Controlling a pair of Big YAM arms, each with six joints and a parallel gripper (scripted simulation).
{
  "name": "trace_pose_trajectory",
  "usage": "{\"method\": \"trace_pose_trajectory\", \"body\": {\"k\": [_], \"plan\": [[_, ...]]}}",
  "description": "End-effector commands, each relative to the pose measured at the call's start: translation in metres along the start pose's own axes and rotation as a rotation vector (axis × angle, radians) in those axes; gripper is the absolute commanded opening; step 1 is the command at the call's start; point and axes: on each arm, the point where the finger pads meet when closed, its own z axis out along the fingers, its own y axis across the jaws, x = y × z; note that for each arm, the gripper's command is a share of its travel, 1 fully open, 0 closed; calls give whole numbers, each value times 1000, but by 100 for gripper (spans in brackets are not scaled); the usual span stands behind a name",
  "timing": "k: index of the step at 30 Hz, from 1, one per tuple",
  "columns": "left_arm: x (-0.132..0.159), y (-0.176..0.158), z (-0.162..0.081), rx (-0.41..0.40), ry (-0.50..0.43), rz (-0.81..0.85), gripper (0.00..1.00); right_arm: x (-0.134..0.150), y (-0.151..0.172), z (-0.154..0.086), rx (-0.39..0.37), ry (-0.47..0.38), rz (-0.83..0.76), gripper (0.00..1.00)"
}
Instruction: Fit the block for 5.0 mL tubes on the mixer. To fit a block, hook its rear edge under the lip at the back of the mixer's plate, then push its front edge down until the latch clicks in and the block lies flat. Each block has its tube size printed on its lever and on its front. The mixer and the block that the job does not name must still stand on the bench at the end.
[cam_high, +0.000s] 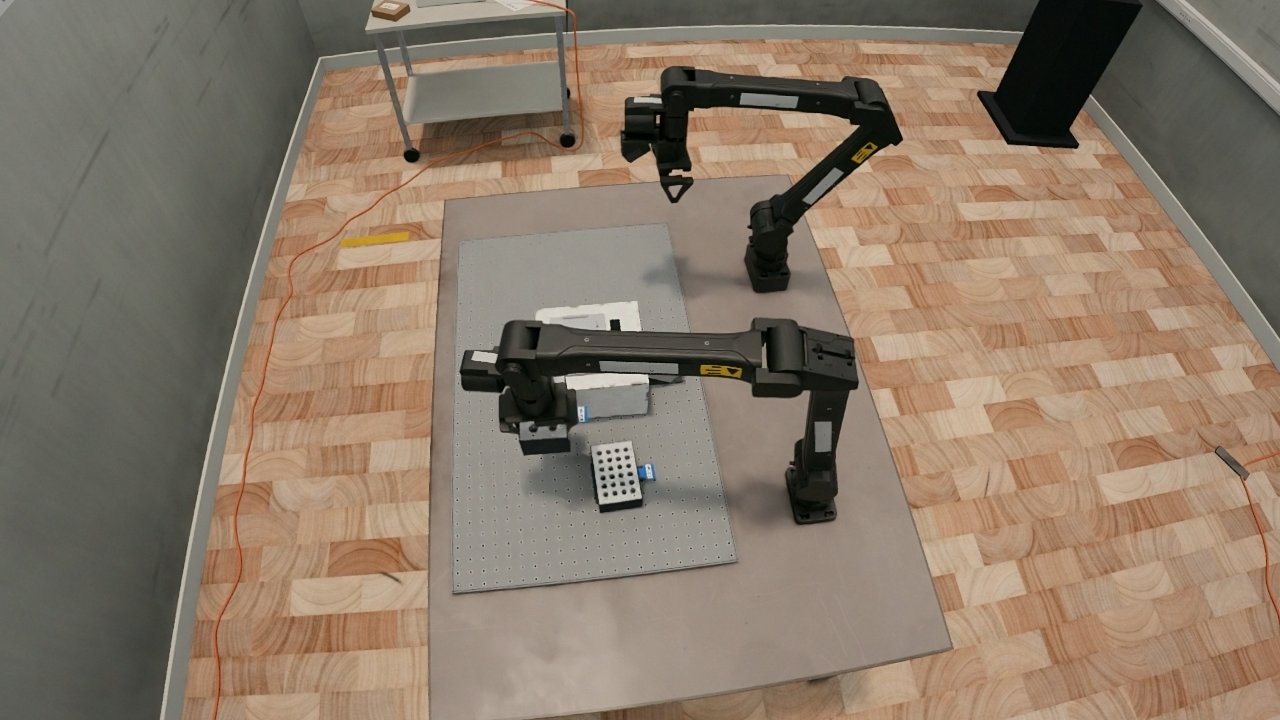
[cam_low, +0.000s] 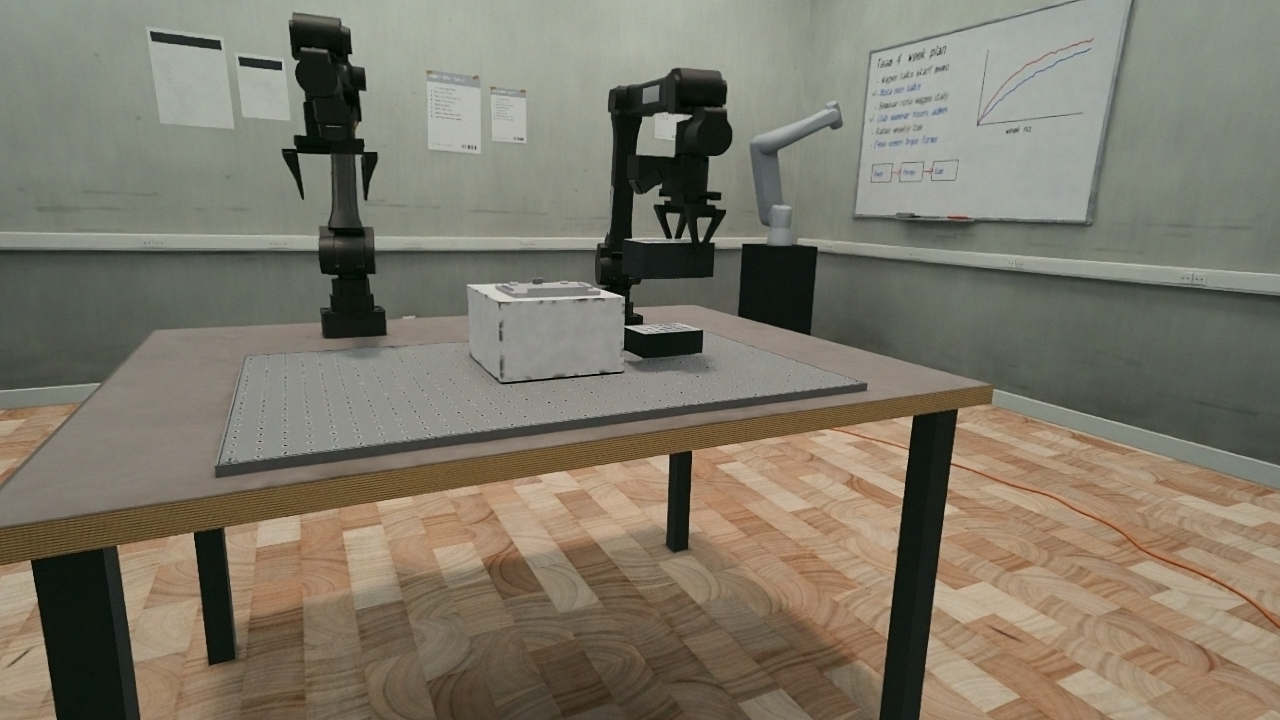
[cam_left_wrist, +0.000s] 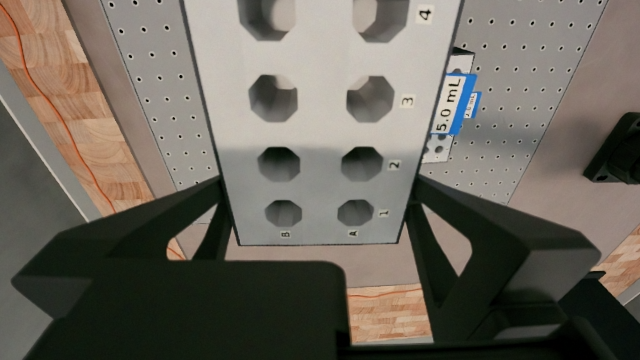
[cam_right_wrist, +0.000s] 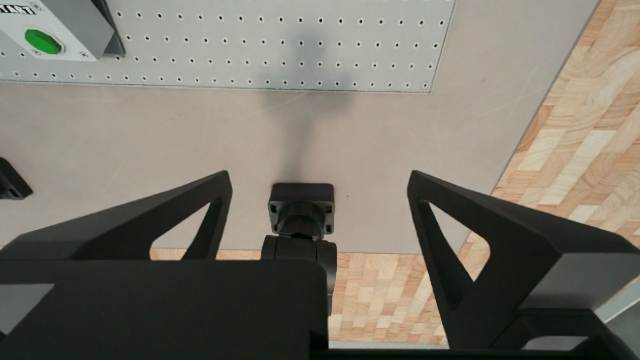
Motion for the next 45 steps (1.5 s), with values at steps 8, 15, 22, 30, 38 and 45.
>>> {"method": "trace_pose_trajectory", "body": {"k": [8, 15, 22, 30, 38, 45], "plan": [[-30, 15, -67, -164, -47, -12, 0, -8, 2, -18, 1, -34, 1, 100], [-38, 0, -61, -132, -30, -19, 0, -3, 2, -10, -1, -15, 2, 100], [-52, -16, -51, -100, -29, -30, 0, 1, 3, -3, -4, 3, 2, 100], [-63, -23, -42, -89, -27, -28, 0, 2, 3, -1, -4, 8, 2, 100], [-90, -32, -42, -102, -41, -25, 0, -3, 3, -9, -1, -13, 1, 100], [-105, -37, -51, -109, -46, -23, 0, -7, 2, -16, 2, -33, 1, 100]]}}
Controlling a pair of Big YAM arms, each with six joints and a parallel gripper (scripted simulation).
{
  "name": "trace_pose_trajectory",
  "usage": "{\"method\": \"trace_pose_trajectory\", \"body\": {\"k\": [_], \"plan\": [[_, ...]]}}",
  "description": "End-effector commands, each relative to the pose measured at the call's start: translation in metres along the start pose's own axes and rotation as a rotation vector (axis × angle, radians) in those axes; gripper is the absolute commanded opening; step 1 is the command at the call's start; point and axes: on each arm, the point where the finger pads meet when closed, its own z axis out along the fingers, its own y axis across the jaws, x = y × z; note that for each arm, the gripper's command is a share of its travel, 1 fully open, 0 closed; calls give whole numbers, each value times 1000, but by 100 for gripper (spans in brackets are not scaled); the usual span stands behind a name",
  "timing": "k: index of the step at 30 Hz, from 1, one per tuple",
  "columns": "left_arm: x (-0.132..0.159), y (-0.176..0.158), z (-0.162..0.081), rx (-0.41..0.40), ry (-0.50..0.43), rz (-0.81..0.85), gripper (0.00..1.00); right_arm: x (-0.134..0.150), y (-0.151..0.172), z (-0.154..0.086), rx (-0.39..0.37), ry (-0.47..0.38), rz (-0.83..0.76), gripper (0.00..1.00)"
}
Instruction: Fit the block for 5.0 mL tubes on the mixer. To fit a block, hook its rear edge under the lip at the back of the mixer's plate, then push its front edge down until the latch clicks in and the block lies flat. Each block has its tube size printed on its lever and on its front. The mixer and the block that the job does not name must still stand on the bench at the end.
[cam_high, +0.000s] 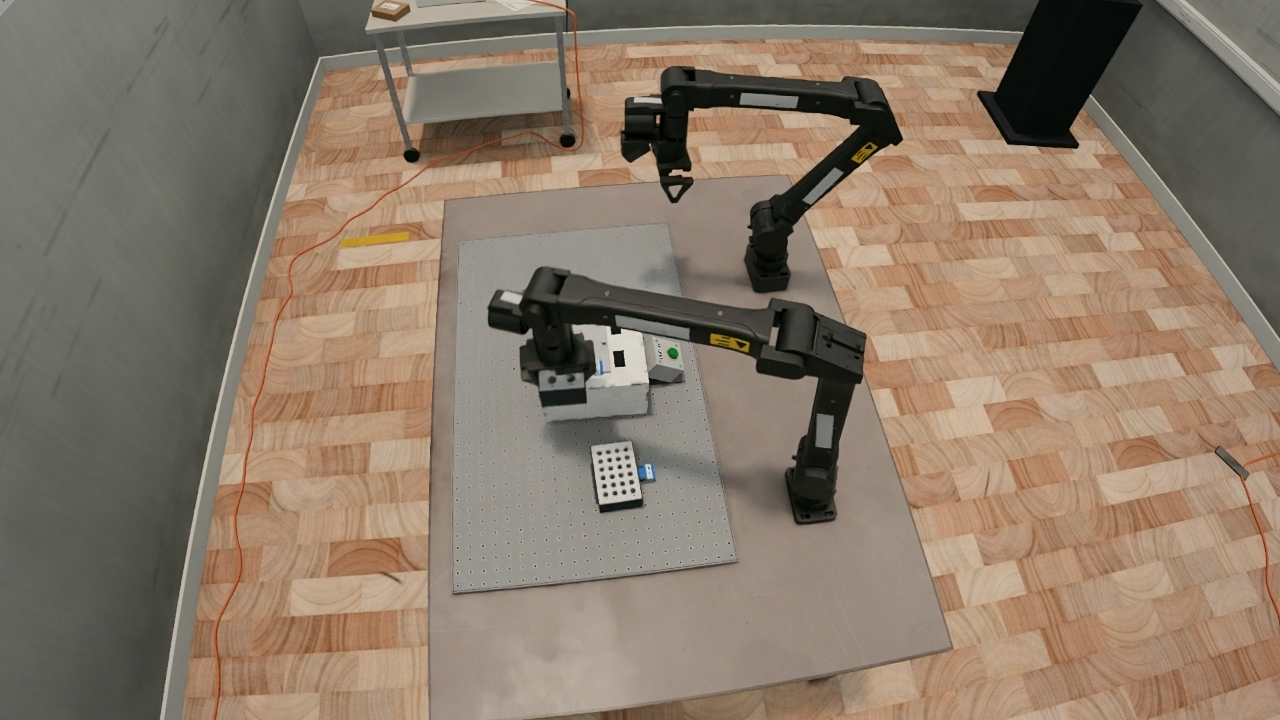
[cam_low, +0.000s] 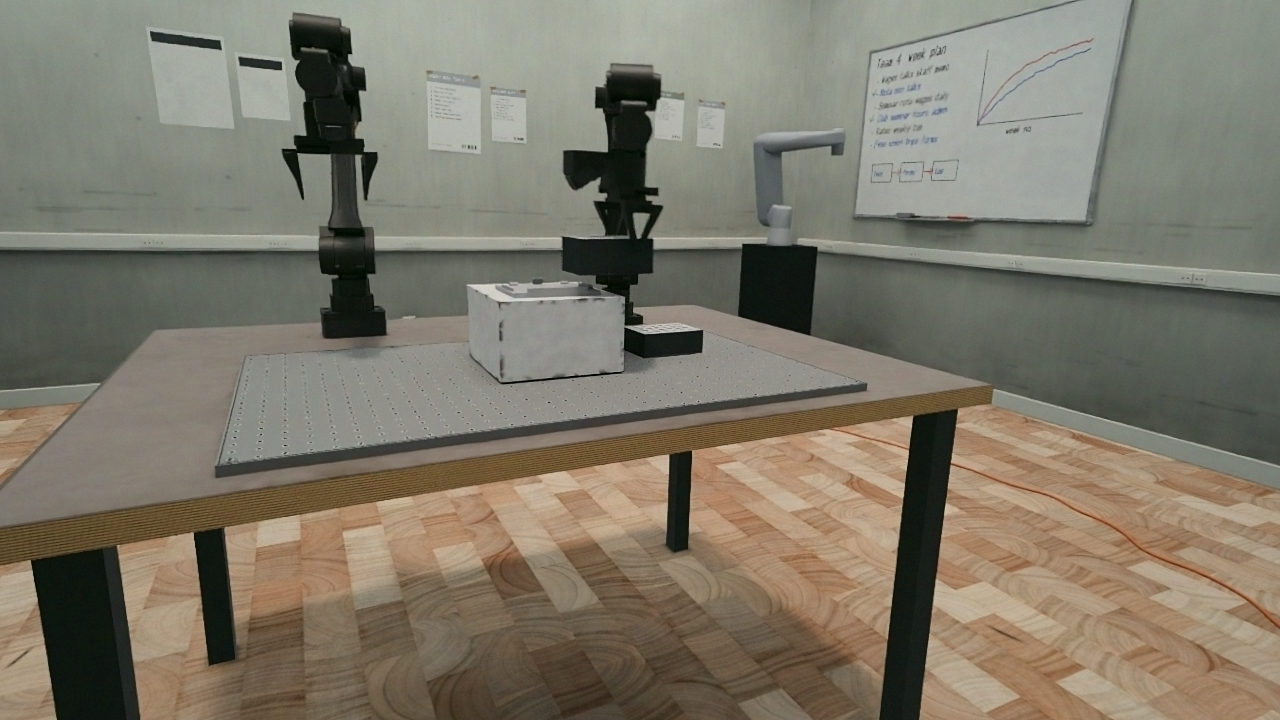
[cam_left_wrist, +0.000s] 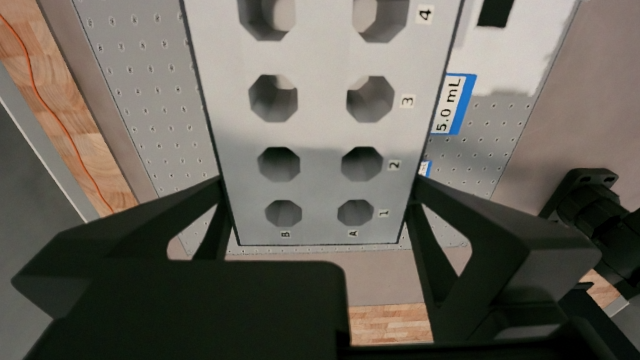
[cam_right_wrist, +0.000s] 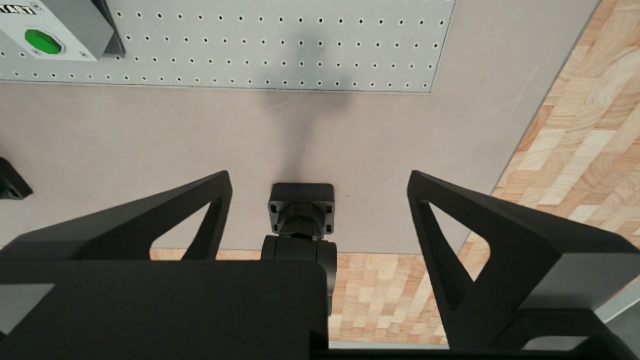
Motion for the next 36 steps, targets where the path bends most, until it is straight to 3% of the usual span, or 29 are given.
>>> {"method": "trace_pose_trajectory", "body": {"k": [1, 6, 13, 22, 28, 32, 36], "plan": [[-4, 5, -47, -93, -38, -18, 0, -8, 2, -18, 3, -38, 0, 100], [-12, 7, -44, -84, -44, -31, 0, -9, 2, -20, 4, -43, 0, 100], [-46, -1, -37, -72, -39, -10, 0, -10, 2, -23, 5, -51, 0, 100], [-48, -5, -57, -106, -47, -30, 0, -7, 2, -17, 3, -36, 0, 100], [-77, -18, -67, -119, -73, -10, 0, -2, 3, -8, 0, -12, 0, 100], [-92, -22, -57, -102, -63, -8, 0, 1, 3, -3, -2, 0, 0, 100], [-86, -16, -53, -100, -48, -18, 0, 2, 3, -2, -2, 2, 0, 100]]}}
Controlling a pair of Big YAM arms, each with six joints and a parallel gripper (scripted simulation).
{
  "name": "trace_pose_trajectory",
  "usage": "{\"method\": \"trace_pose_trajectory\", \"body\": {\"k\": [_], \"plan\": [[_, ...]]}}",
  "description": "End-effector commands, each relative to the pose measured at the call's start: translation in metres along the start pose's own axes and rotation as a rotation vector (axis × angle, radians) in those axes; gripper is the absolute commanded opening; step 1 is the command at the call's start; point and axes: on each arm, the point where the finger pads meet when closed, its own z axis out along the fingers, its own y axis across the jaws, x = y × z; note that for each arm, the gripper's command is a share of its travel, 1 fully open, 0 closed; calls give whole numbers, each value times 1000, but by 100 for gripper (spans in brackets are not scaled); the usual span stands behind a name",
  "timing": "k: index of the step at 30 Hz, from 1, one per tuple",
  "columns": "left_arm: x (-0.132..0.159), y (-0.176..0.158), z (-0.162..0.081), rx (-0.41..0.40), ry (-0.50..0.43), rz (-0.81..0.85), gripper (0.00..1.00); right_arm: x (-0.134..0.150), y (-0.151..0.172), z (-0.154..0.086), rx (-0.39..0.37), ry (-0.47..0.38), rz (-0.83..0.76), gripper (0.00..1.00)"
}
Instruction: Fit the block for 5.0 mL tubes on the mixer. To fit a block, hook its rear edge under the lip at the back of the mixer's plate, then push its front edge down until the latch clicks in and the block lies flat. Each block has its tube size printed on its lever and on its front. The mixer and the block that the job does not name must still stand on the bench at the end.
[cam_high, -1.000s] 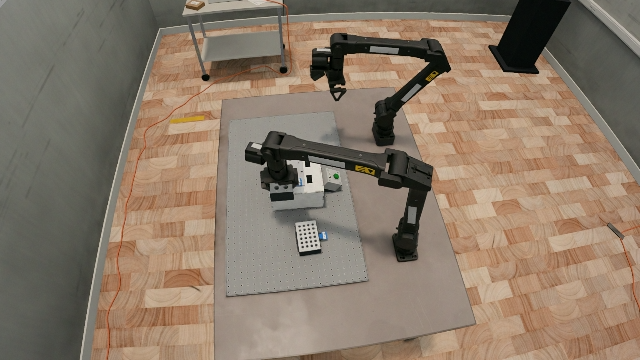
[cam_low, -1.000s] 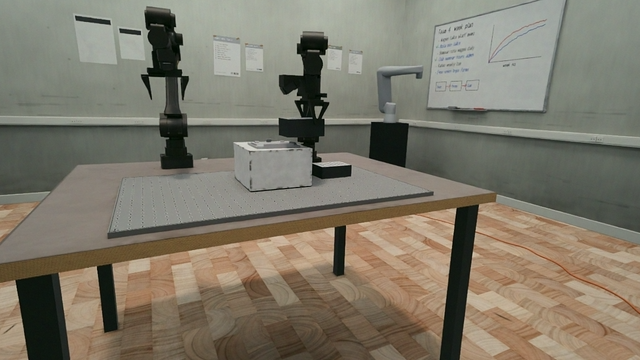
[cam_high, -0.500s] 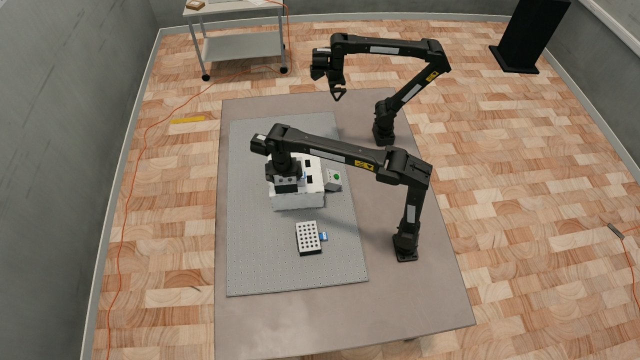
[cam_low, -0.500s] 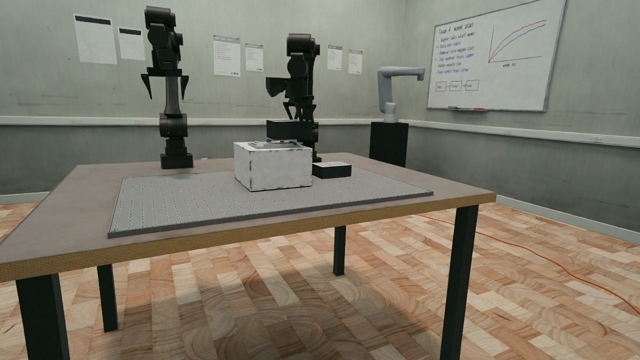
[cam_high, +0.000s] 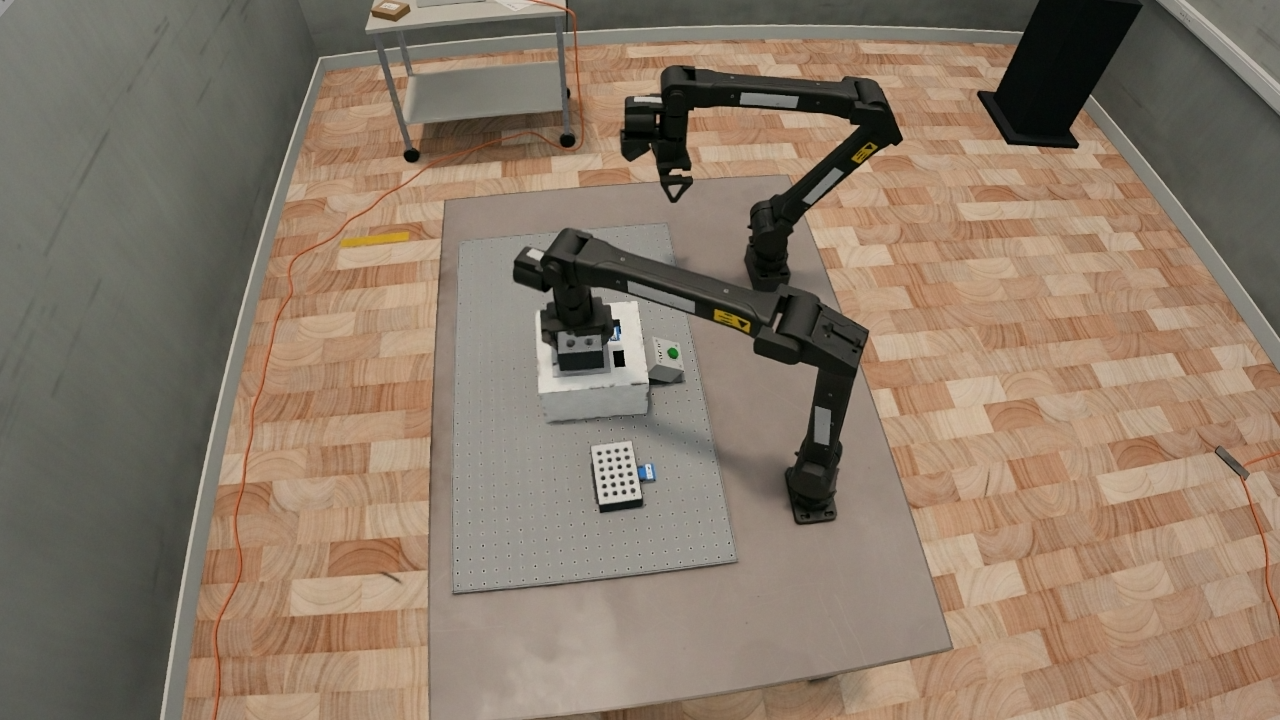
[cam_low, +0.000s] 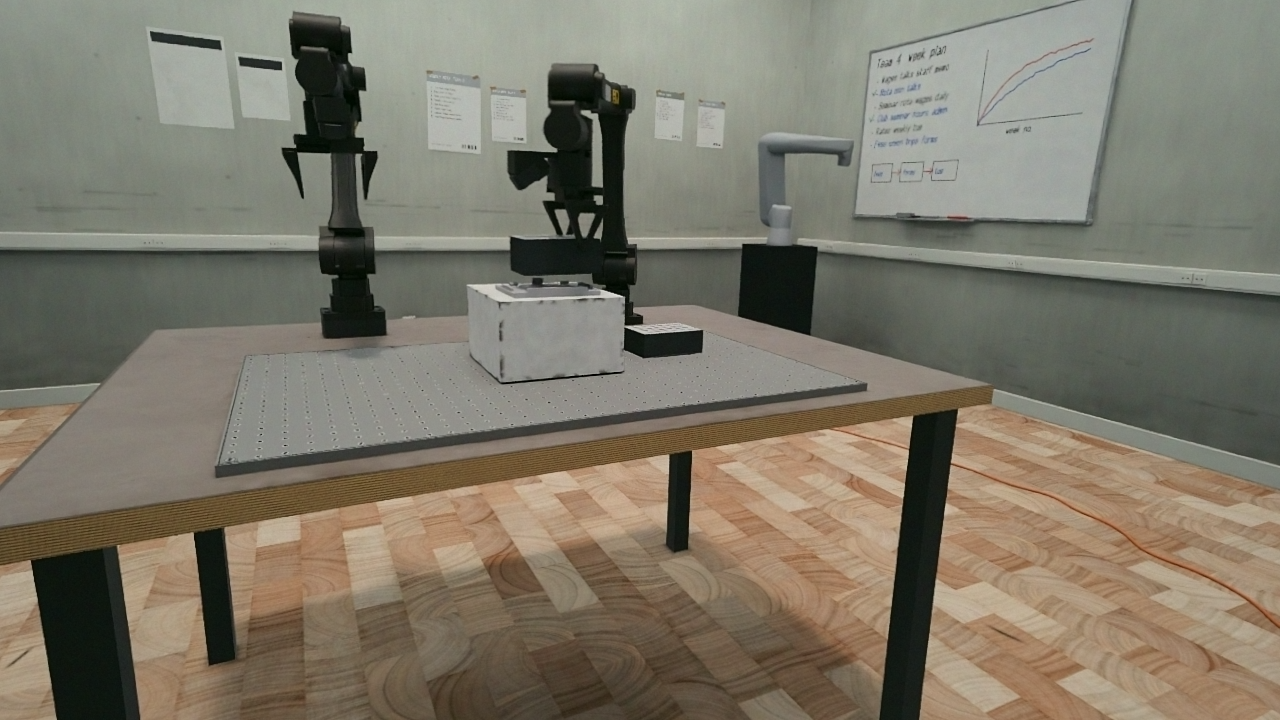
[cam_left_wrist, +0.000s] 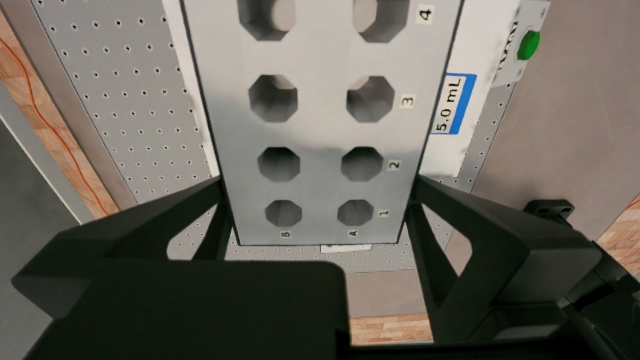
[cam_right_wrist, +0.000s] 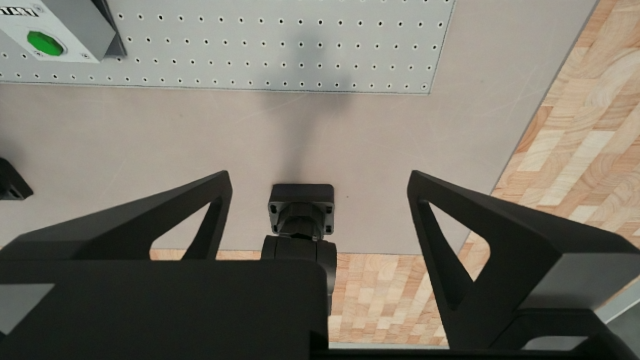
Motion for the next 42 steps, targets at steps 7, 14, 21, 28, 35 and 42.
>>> {"method": "trace_pose_trajectory", "body": {"k": [7, 14, 21, 28, 35, 42], "plan": [[-33, 19, -49, -106, -77, -29, 0, 0, 3, -5, -1, -6, 0, 100], [-33, 15, -62, -125, -89, -10, 0, -5, 2, -14, 3, -30, -1, 100], [-18, 19, -68, -126, -86, -14, 0, -8, 2, -19, 5, -42, -1, 100], [-22, 14, -69, -119, -89, -14, 0, -9, 2, -22, 6, -50, -1, 100], [-31, 11, -60, -112, -69, -7, 0, -10, 2, -22, 6, -52, -2, 100], [-25, 18, -52, -99, -60, -19, 0, -4, 3, -11, 3, -25, -1, 100]]}}
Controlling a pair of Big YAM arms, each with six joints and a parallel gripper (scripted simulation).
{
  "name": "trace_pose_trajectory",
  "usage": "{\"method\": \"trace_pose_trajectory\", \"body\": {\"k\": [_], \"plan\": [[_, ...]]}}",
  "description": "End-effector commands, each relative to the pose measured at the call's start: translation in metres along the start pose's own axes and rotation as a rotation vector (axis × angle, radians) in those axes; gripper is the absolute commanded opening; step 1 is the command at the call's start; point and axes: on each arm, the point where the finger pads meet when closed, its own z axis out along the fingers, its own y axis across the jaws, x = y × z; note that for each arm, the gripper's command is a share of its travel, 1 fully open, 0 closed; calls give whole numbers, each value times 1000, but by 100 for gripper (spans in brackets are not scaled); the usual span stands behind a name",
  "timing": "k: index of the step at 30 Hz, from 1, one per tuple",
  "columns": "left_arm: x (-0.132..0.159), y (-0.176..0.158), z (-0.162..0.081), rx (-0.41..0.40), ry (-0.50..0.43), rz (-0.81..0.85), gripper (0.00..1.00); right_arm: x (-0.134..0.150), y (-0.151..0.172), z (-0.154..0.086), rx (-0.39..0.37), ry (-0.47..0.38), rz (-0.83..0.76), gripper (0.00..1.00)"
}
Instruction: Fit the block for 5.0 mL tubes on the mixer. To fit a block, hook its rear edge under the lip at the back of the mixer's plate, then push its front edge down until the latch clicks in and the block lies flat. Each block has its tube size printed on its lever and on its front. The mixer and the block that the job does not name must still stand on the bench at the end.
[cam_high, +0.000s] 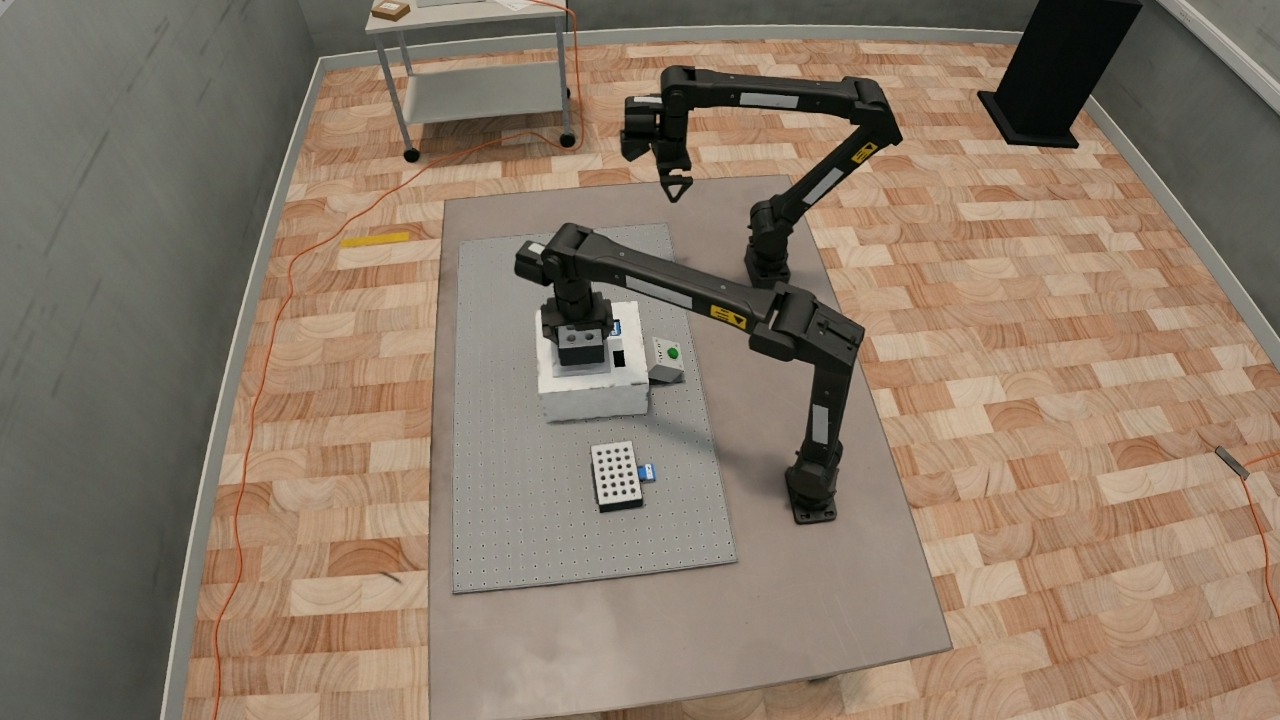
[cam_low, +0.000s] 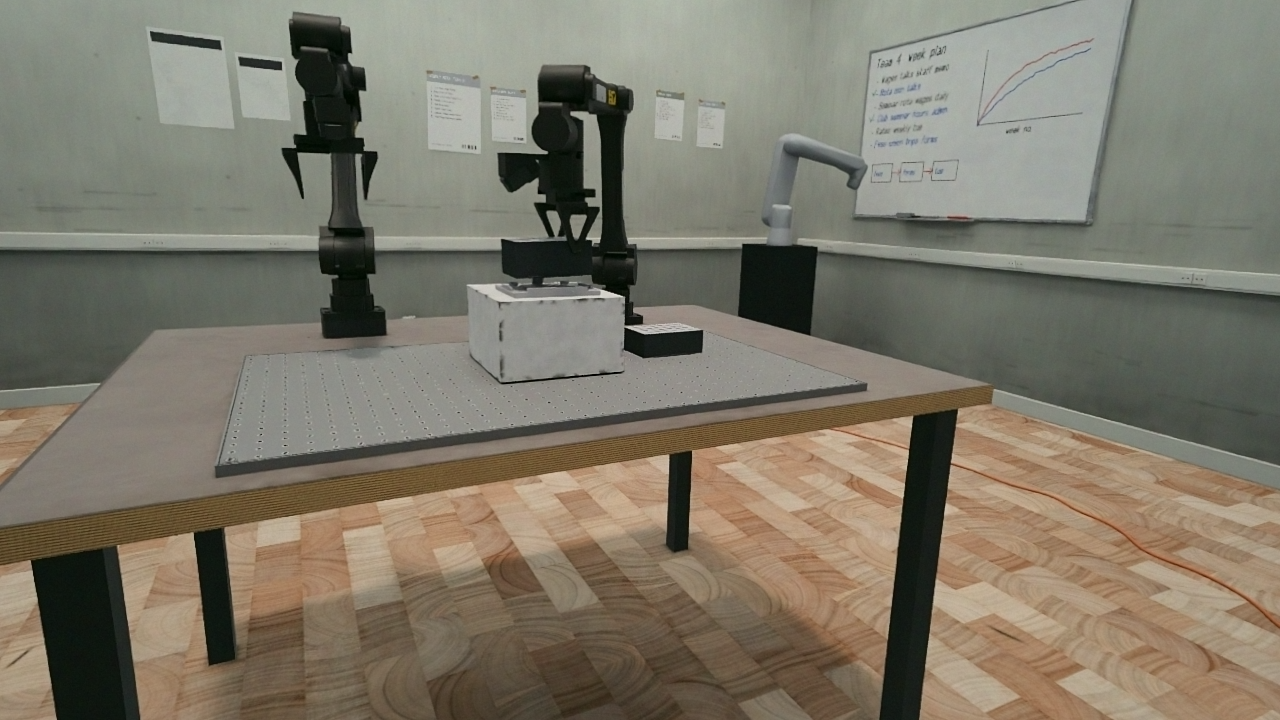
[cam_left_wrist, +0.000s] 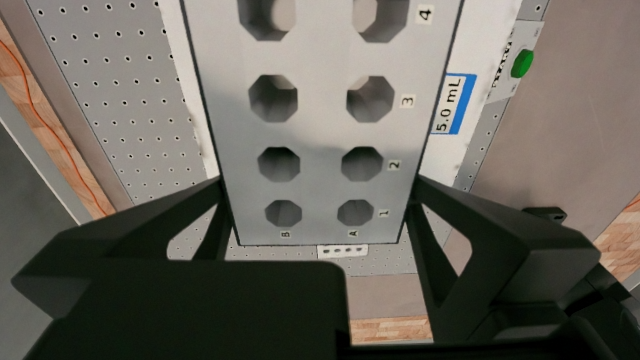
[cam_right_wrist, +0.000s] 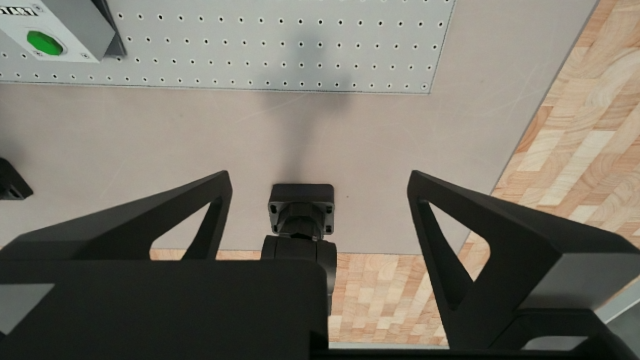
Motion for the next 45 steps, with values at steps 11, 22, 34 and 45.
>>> {"method": "trace_pose_trajectory", "body": {"k": [11, 22, 34, 45], "plan": [[-6, 18, -69, -114, -91, 1, 0, 2, 3, -3, 0, -3, -1, 100], [-12, 12, -74, -126, -91, -1, 0, -1, 3, -7, 2, -15, -2, 100], [-20, 14, -56, -96, -76, 8, 0, -8, 2, -19, 7, -47, -2, 100], [-9, 18, -65, -111, -85, -13, 0, -10, 2, -23, 8, -57, -3, 100]]}}
